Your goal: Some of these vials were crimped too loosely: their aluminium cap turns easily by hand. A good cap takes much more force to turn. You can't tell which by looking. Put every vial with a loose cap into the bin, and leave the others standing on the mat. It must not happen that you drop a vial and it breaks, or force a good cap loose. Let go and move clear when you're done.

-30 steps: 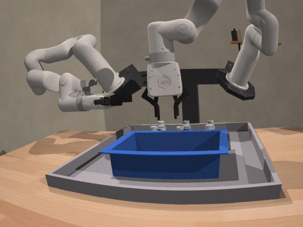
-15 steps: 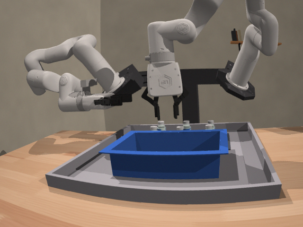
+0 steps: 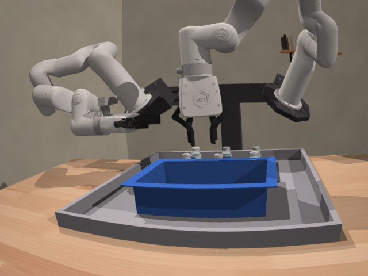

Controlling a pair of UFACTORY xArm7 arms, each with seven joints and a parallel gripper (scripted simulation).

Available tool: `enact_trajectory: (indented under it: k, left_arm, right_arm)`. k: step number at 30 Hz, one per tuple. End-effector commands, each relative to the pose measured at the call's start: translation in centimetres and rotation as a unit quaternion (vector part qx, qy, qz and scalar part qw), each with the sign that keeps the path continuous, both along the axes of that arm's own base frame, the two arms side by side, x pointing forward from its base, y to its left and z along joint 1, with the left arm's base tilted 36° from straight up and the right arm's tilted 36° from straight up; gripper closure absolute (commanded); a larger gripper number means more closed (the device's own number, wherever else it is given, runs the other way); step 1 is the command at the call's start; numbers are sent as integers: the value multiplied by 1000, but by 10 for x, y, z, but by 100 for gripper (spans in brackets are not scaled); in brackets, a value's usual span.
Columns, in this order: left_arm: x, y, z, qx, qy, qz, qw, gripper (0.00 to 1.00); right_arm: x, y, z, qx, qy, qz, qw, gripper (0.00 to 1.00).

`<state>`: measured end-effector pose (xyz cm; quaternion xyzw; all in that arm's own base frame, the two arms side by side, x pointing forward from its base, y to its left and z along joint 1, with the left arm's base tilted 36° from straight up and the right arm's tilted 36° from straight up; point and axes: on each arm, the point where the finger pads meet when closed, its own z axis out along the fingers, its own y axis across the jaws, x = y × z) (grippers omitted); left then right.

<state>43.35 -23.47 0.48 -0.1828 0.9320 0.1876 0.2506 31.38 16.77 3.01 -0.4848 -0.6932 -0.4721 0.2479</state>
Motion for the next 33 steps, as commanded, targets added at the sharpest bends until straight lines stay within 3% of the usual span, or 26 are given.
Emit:
enact_trajectory:
  k: [1,33]
  left_arm:
    - [0,-3,1,-8,-8,11,1000,50]
    - [0,-3,1,-40,-43,75,995,50]
  right_arm:
    - [-1,1,1,0,0,2,1000,0]
    - [-1,1,1,0,0,2,1000,0]
